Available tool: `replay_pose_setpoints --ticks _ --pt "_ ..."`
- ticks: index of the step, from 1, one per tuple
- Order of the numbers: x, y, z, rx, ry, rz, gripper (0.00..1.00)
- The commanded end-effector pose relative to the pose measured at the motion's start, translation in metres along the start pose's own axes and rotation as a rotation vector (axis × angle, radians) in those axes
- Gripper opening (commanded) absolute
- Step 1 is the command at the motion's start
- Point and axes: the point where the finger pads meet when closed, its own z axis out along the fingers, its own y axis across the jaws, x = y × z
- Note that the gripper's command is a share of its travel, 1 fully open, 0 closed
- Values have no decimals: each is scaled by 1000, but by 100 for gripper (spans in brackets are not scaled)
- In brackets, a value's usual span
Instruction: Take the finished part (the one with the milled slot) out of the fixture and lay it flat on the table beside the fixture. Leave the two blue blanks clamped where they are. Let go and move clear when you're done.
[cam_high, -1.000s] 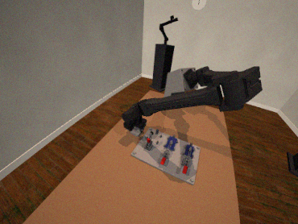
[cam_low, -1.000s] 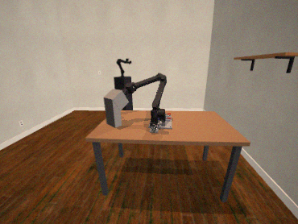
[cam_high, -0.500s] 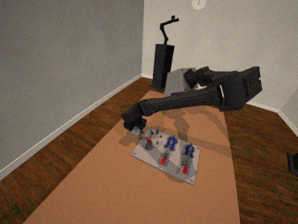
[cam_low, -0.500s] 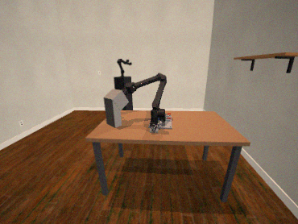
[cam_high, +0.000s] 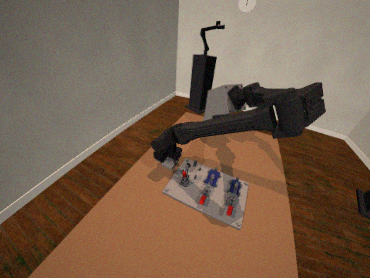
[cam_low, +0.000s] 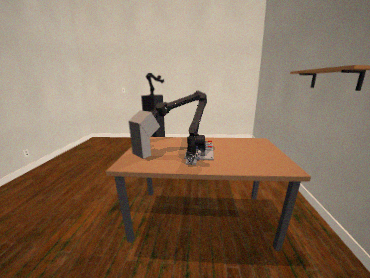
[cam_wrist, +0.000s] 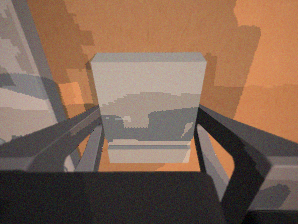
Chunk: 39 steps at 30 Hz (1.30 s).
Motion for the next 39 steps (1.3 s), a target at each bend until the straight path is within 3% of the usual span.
replay_pose_setpoints --ticks 1,39 --pt "-1 0 1 2 -3 -3 0" --pt "5 0 0 2 1 4 0"
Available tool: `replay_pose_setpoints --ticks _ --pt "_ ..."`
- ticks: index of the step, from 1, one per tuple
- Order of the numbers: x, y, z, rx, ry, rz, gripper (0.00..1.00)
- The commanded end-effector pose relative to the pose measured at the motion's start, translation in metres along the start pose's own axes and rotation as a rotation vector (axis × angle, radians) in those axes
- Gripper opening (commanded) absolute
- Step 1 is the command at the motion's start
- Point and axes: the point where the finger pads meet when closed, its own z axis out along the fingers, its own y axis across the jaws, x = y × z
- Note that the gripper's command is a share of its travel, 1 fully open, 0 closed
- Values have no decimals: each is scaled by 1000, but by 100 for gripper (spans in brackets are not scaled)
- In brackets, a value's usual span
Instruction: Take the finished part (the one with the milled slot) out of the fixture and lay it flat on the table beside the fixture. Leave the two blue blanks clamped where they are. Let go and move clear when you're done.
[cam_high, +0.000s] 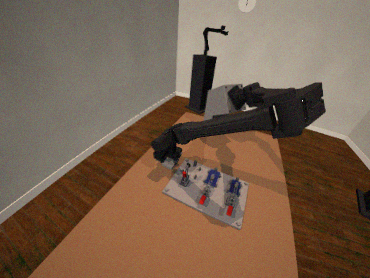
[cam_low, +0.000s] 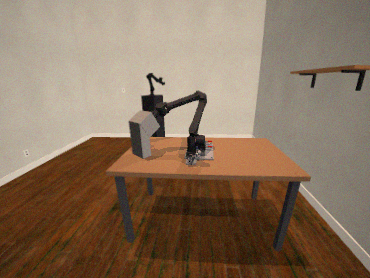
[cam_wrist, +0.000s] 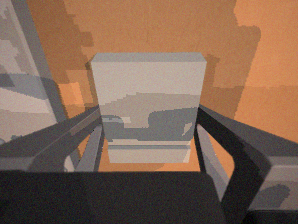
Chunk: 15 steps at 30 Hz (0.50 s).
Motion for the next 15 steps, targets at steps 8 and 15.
replay_pose_setpoints --ticks 8,15 --pt "3 0 0 3 -1 1 0" --pt "1 1 -1 3 -4 -3 0"
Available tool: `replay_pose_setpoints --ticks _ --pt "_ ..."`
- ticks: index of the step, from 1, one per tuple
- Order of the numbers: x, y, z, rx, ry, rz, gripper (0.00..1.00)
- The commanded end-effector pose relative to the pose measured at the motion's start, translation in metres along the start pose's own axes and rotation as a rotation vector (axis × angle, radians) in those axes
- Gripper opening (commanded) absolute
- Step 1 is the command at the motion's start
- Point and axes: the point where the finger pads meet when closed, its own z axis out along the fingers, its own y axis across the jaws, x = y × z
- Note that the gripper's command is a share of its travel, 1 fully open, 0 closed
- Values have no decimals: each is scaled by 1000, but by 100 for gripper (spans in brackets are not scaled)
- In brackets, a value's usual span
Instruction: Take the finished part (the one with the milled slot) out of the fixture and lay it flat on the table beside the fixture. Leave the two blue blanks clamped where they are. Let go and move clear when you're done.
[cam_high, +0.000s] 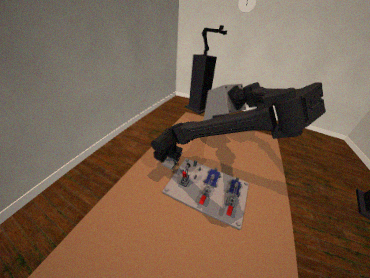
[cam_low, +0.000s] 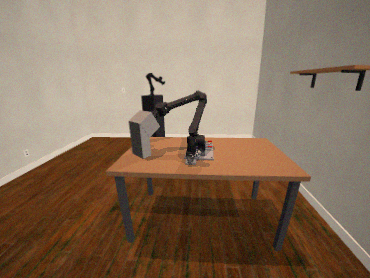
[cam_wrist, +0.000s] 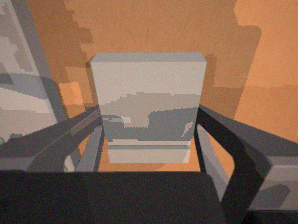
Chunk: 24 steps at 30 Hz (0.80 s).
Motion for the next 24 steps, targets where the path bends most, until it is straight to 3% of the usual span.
replay_pose_setpoints --ticks 1,24 --pt "-1 0 -1 3 -5 -5 0" --pt "-3 0 -1 3 -7 -16 0"
